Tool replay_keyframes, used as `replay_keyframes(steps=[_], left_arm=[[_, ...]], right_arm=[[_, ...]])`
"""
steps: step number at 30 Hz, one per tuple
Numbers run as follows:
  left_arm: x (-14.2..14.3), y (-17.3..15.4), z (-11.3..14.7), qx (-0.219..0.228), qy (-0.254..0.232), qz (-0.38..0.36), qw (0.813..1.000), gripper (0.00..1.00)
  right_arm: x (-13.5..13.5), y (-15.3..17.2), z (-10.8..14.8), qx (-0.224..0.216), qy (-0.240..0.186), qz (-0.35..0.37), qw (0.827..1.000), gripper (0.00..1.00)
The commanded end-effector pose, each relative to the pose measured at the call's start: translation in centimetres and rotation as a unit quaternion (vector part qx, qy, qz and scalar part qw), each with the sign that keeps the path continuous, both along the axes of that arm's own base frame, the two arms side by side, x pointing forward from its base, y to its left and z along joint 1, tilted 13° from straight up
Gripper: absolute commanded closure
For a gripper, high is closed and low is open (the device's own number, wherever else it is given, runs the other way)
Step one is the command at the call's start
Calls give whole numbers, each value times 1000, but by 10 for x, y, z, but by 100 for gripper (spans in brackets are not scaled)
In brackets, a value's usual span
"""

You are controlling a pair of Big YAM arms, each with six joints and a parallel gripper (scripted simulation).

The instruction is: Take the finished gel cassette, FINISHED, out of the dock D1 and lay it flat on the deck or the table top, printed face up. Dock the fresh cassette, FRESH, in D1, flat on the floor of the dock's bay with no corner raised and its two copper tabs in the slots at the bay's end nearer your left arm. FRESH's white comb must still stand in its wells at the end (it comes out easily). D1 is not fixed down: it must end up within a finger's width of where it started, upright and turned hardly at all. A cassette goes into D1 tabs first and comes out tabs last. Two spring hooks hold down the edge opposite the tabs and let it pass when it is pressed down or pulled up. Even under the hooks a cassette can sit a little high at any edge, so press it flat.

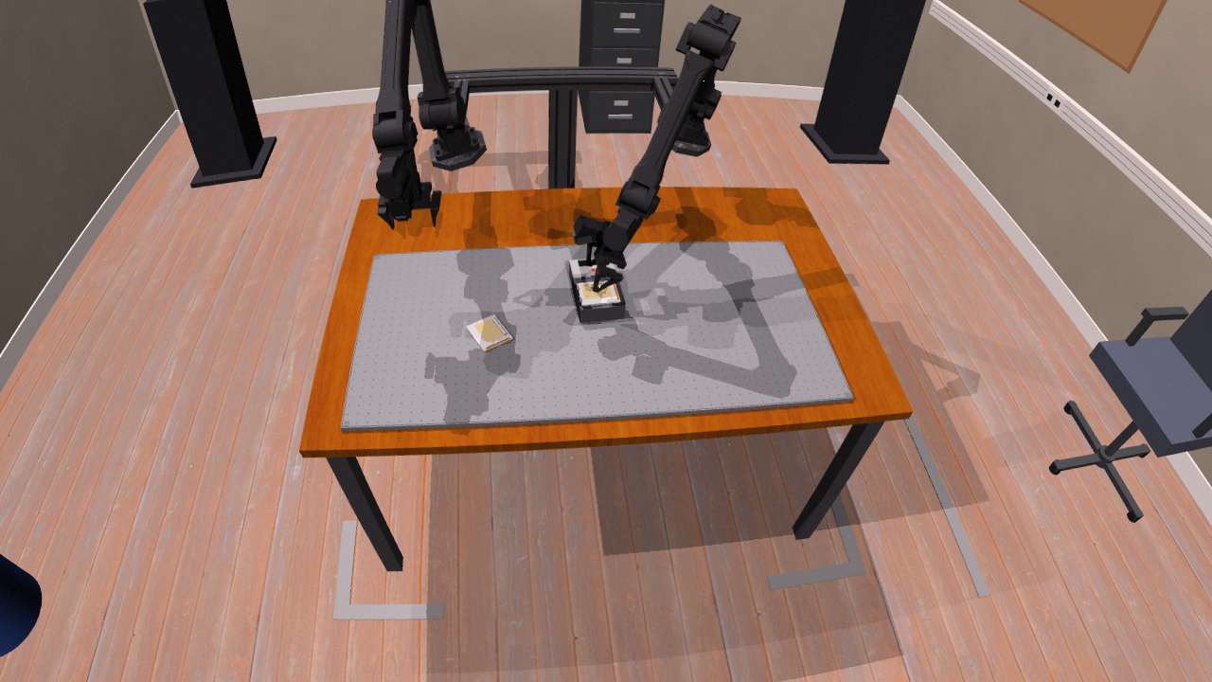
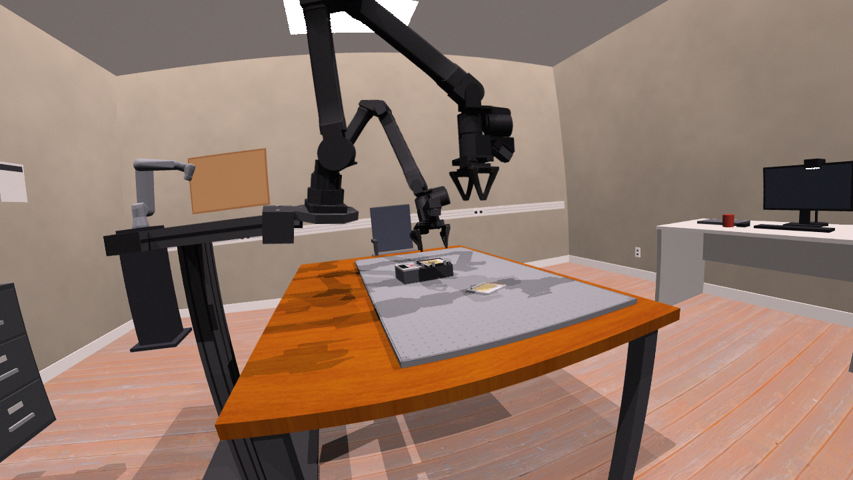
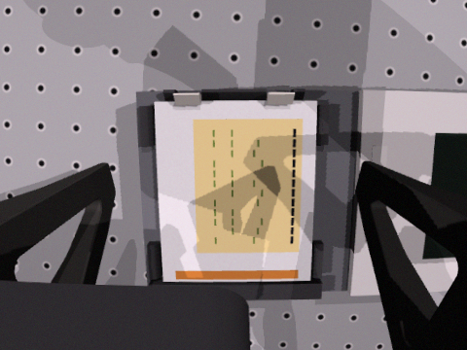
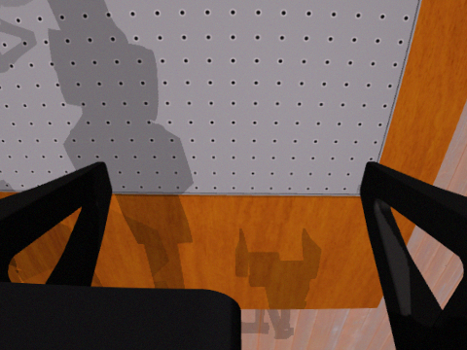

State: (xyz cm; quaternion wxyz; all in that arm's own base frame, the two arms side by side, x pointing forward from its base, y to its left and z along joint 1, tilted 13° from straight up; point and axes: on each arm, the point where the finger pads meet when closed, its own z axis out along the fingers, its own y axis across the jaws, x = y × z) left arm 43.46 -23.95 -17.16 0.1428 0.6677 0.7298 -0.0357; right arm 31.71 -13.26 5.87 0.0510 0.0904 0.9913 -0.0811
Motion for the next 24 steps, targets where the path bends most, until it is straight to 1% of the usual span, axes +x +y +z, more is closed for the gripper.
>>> replay_keyframes(steps=[1,9,15,24], left_arm=[[24,-2,3,-8,-20,0,1000,2],[24,-2,3,-8,-20,0,1000,2],[24,0,-5,-10,-21,0,1000,2],[24,0,-5,-10,-21,0,1000,2]], right_arm=[[12,-7,21,-6,-21,3,1000,0],[12,-7,21,-6,-21,3,1000,0],[12,-7,21,-6,-21,3,1000,0],[12,-7,21,-6,-21,3,1000,0]])
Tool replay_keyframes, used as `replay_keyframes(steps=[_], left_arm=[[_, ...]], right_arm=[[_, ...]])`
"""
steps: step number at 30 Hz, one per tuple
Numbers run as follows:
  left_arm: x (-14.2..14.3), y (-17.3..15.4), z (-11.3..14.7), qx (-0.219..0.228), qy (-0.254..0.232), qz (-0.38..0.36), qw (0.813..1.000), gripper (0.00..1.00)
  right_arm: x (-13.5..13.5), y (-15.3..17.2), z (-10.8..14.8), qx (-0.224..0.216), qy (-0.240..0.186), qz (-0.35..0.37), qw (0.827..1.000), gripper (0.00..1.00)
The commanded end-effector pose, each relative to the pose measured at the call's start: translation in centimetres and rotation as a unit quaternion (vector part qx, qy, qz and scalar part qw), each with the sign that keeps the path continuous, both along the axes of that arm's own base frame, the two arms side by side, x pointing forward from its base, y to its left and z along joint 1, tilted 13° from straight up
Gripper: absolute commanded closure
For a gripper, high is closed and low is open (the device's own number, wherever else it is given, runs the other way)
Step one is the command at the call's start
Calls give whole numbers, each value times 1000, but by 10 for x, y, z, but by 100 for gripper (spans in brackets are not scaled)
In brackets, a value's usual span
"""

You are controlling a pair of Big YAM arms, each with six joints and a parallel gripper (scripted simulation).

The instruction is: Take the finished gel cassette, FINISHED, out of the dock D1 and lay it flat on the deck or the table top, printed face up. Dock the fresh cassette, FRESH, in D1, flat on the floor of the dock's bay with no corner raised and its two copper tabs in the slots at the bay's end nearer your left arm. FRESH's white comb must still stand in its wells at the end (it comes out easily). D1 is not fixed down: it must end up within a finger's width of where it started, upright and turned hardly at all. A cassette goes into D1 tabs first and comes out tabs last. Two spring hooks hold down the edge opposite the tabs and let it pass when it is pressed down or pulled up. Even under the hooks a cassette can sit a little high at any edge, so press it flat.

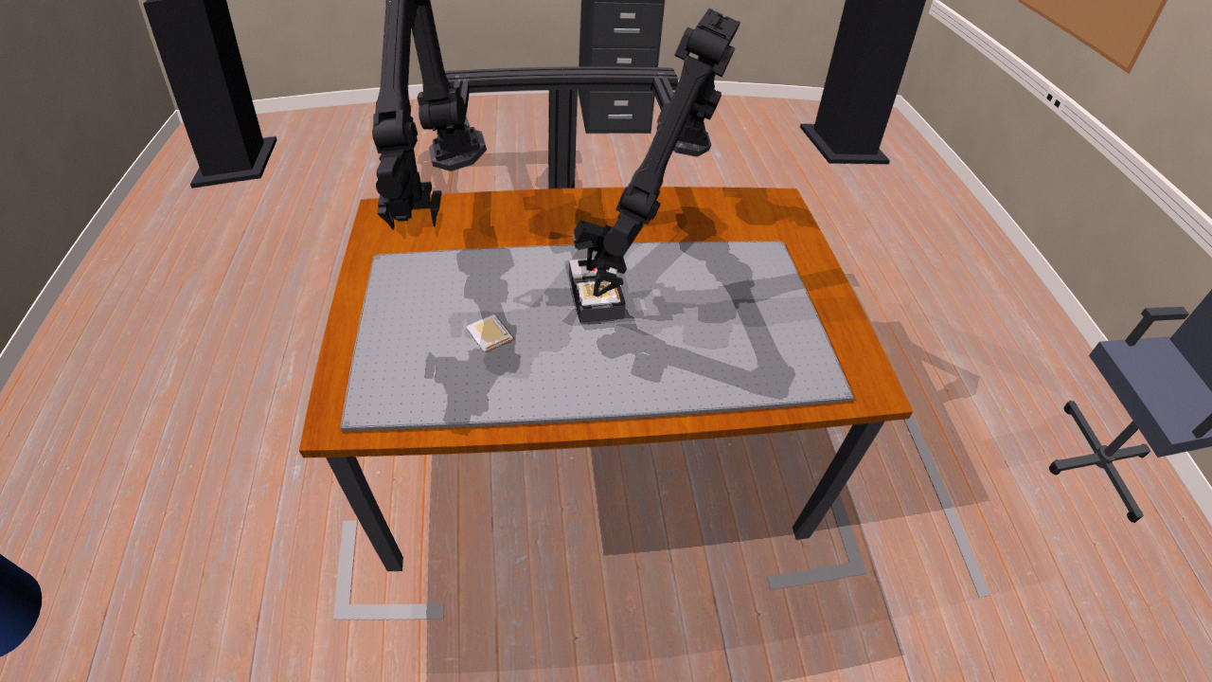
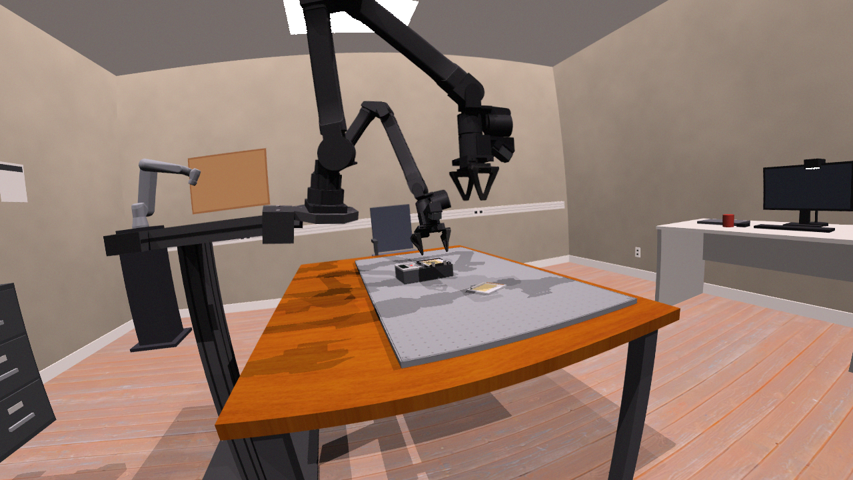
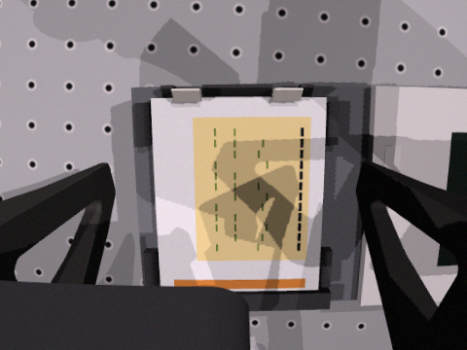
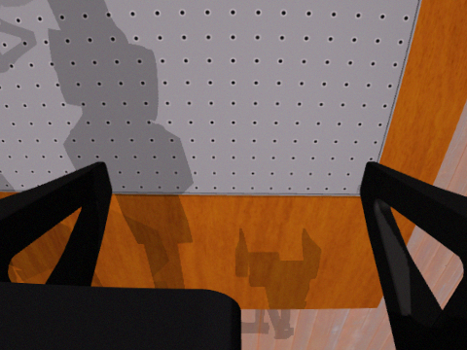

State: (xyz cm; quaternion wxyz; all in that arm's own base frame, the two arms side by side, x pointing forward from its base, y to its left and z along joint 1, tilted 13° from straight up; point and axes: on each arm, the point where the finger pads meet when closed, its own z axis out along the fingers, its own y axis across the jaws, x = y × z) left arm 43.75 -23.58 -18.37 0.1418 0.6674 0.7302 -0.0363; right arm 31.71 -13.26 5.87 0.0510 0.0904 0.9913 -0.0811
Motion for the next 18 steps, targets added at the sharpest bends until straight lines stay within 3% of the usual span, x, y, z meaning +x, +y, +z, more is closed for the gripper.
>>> replay_keyframes(steps=[1,18], left_arm=[[22,-4,7,-10,-22,-1,1000,2],[22,-1,0,-10,-23,0,1000,2]], right_arm=[[12,-7,21,-6,-21,3,1000,0],[12,-7,21,-6,-21,3,1000,0]])
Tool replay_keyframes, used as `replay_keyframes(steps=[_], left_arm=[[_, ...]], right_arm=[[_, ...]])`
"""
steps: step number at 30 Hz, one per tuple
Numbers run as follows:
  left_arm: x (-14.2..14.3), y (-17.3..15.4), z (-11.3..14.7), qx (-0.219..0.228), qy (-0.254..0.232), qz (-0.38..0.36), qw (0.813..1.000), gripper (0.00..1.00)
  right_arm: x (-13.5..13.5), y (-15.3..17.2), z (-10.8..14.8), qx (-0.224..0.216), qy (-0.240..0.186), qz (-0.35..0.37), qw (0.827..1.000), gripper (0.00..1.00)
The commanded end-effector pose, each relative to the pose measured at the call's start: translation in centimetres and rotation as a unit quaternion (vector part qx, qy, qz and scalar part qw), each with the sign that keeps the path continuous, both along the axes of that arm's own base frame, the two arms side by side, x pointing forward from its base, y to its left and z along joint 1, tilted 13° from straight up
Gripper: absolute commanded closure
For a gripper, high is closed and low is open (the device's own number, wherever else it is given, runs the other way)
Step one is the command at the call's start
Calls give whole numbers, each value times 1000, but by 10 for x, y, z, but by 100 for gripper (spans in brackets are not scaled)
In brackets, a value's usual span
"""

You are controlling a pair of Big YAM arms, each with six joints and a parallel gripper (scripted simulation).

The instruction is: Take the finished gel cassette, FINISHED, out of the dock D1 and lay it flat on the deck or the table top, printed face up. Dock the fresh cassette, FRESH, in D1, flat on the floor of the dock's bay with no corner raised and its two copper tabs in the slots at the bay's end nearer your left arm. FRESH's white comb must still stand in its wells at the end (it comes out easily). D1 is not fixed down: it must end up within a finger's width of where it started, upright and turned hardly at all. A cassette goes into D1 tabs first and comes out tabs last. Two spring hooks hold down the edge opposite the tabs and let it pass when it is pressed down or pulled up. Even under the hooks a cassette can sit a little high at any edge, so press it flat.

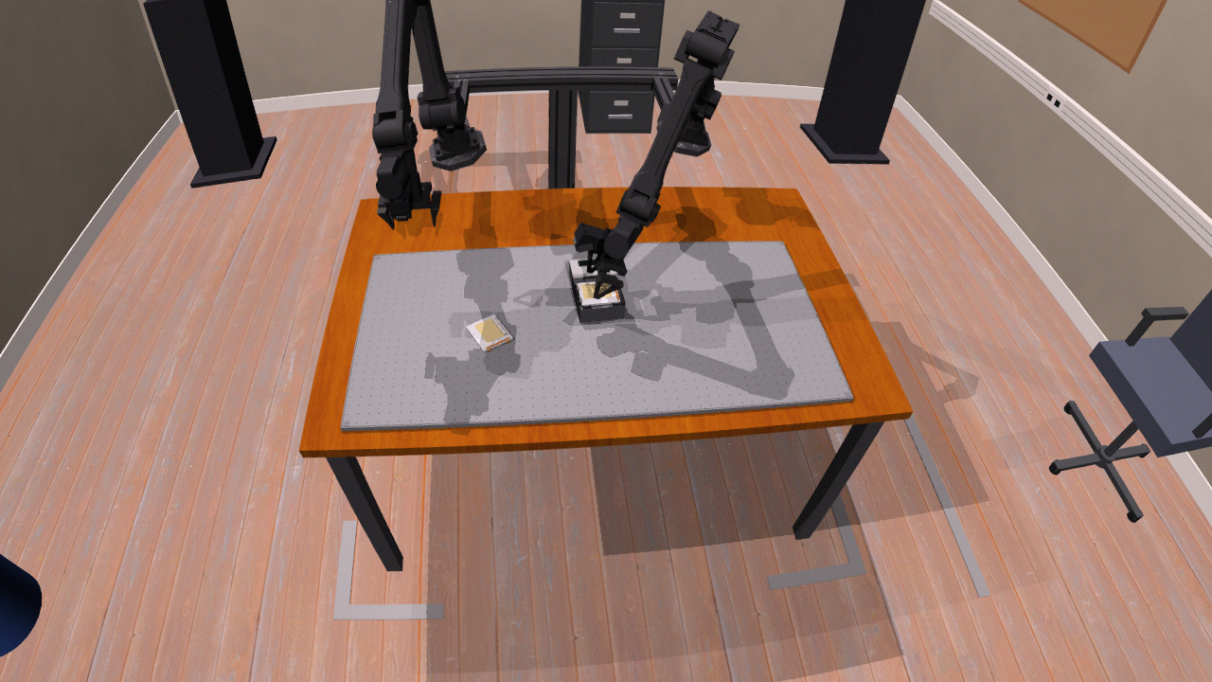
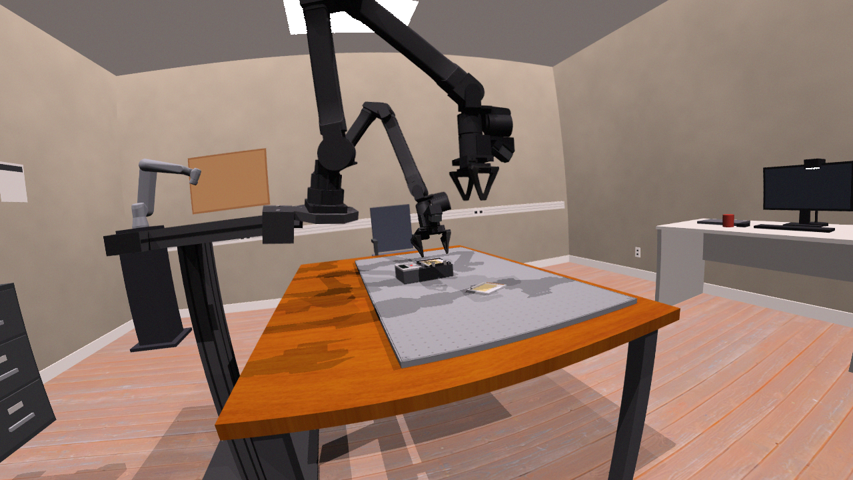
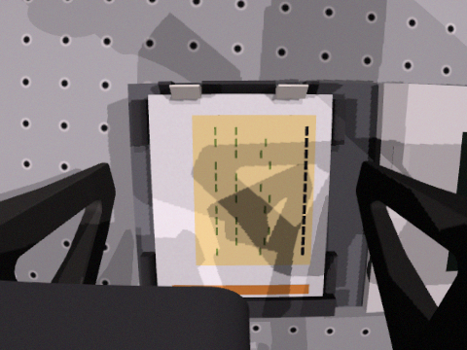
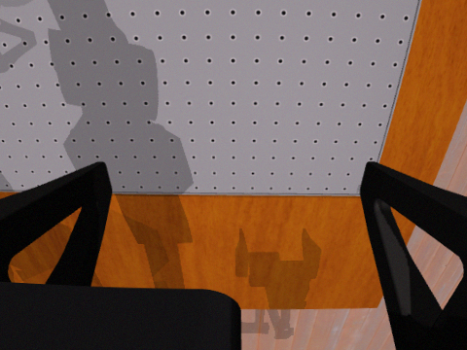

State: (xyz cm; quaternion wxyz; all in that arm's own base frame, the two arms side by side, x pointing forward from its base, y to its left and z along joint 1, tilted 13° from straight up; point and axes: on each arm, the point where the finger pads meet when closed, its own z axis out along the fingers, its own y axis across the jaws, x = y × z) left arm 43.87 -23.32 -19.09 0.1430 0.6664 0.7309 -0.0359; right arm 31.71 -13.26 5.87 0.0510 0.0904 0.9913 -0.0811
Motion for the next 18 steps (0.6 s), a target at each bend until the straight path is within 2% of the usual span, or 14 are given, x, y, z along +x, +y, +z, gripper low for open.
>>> replay_keyframes(steps=[1,18], left_arm=[[21,-4,7,-10,-22,-1,1000,2],[21,-2,-1,-9,-21,-1,1000,2]], right_arm=[[12,-7,21,-6,-21,3,1000,0],[12,-7,21,-6,-21,3,1000,0]])
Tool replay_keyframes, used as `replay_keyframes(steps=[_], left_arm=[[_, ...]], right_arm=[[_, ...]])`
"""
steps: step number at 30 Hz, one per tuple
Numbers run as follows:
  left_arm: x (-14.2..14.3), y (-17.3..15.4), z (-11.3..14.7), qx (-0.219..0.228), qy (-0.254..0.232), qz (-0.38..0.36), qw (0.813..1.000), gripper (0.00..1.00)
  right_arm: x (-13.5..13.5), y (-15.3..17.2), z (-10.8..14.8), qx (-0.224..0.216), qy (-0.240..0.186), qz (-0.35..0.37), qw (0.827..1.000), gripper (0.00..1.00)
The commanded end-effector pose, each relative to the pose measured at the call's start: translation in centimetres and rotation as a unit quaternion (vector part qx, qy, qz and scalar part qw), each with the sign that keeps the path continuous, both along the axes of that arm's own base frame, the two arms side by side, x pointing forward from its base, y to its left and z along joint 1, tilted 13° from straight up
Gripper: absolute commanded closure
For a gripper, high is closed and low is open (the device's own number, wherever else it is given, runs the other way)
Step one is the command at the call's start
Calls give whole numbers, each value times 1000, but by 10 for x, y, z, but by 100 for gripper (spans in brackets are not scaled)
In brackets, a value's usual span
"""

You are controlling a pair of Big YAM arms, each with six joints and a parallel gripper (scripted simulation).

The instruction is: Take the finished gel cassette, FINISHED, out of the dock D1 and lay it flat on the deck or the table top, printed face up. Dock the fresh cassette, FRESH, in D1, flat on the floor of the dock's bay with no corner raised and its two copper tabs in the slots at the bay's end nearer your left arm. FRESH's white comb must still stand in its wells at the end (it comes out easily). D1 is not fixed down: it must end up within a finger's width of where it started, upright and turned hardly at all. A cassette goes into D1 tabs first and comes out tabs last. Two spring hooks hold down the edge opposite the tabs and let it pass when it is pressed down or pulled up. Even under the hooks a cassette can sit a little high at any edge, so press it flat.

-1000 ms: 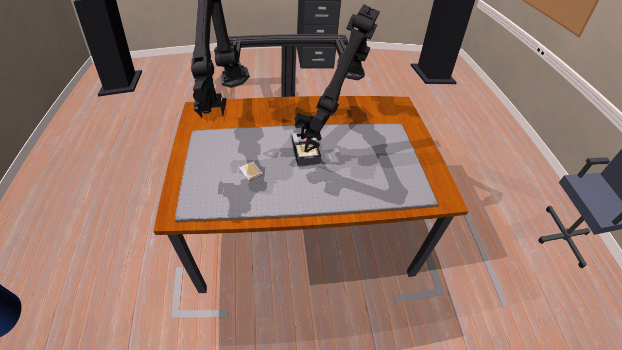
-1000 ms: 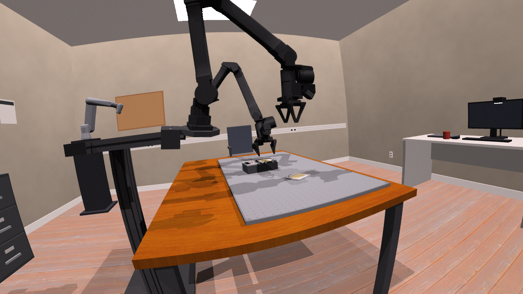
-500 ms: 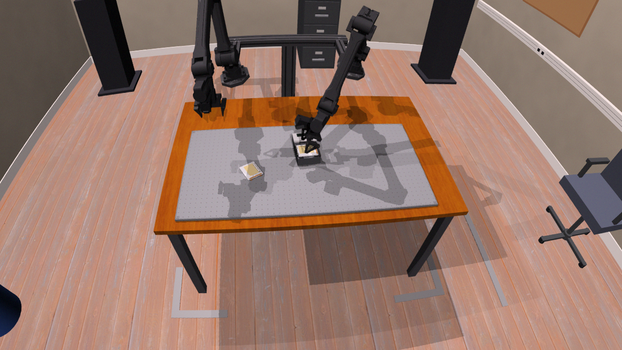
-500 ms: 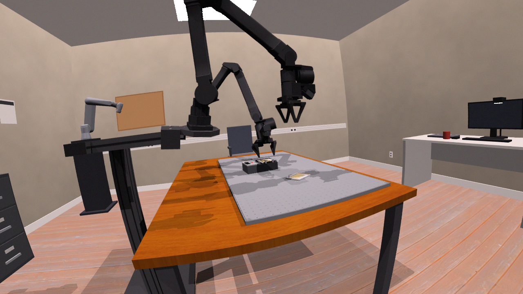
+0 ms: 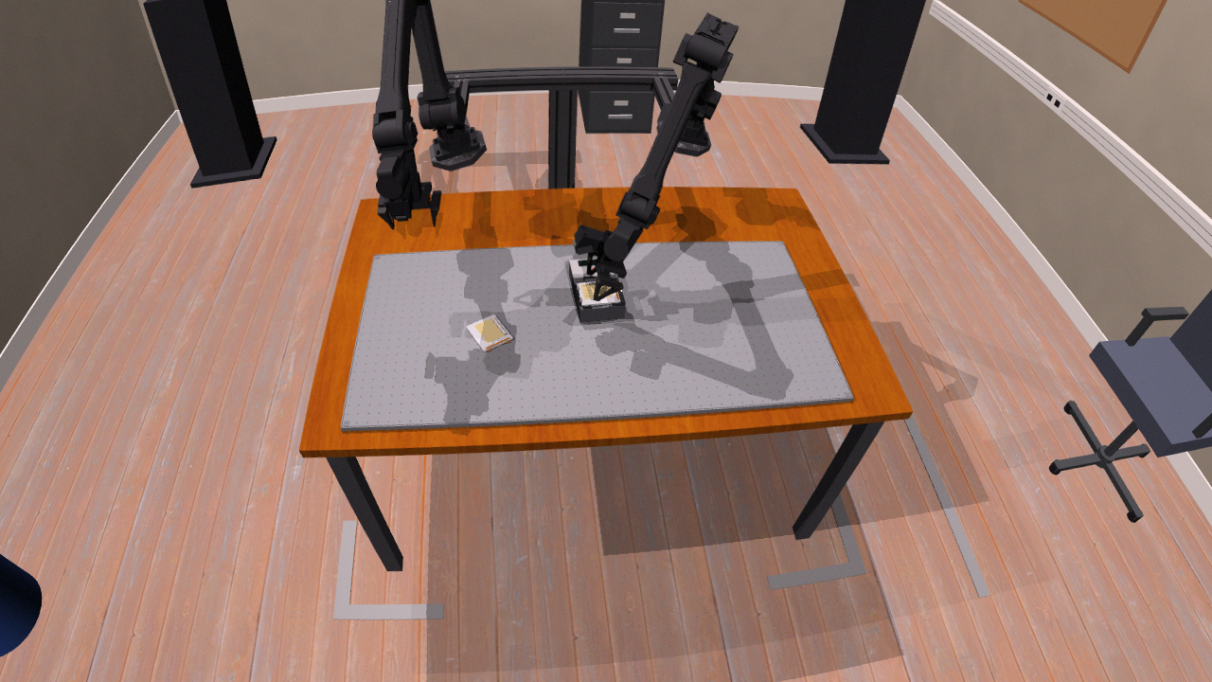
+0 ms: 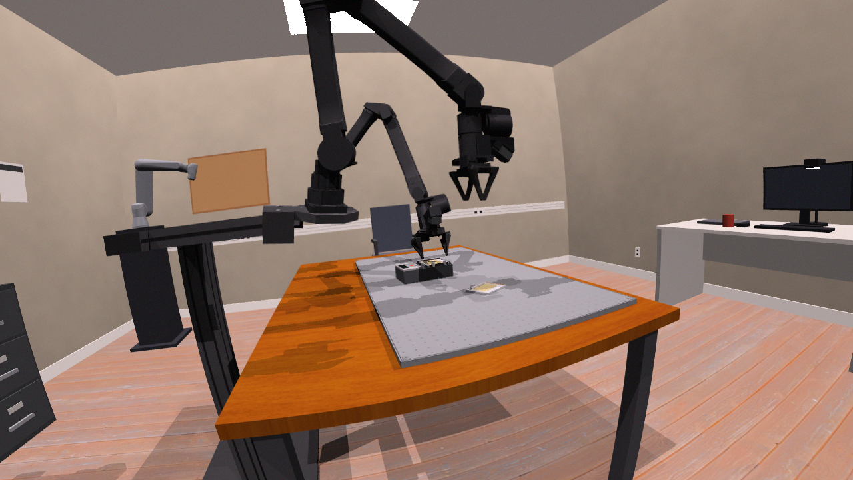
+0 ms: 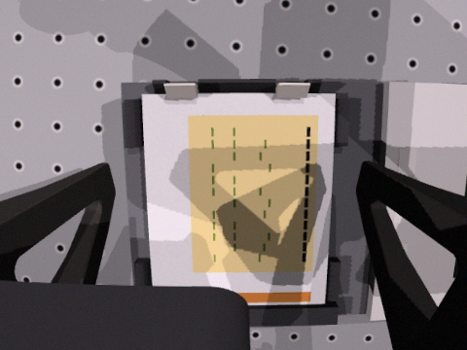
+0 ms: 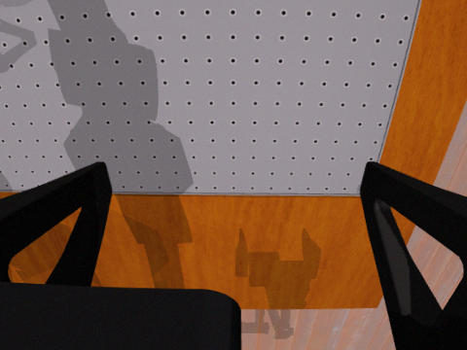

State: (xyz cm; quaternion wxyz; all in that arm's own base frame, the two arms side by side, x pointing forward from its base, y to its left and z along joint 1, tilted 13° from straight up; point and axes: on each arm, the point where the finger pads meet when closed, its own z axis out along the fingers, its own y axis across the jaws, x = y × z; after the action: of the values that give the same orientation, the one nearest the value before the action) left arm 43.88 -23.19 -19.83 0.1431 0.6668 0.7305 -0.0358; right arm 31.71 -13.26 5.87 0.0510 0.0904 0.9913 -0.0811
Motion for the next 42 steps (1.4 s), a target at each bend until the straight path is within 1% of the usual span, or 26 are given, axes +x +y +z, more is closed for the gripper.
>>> replay_keyframes(steps=[1,9,42], left_arm=[[21,-3,7,-9,-21,-1,1000,2],[20,-1,-1,-9,-21,0,1000,2],[19,1,-5,-8,-19,0,1000,2]], right_arm=[[12,-7,21,-6,-21,3,1000,0],[12,-7,21,-6,-21,3,1000,0],[12,-7,21,-6,-21,3,1000,0]])
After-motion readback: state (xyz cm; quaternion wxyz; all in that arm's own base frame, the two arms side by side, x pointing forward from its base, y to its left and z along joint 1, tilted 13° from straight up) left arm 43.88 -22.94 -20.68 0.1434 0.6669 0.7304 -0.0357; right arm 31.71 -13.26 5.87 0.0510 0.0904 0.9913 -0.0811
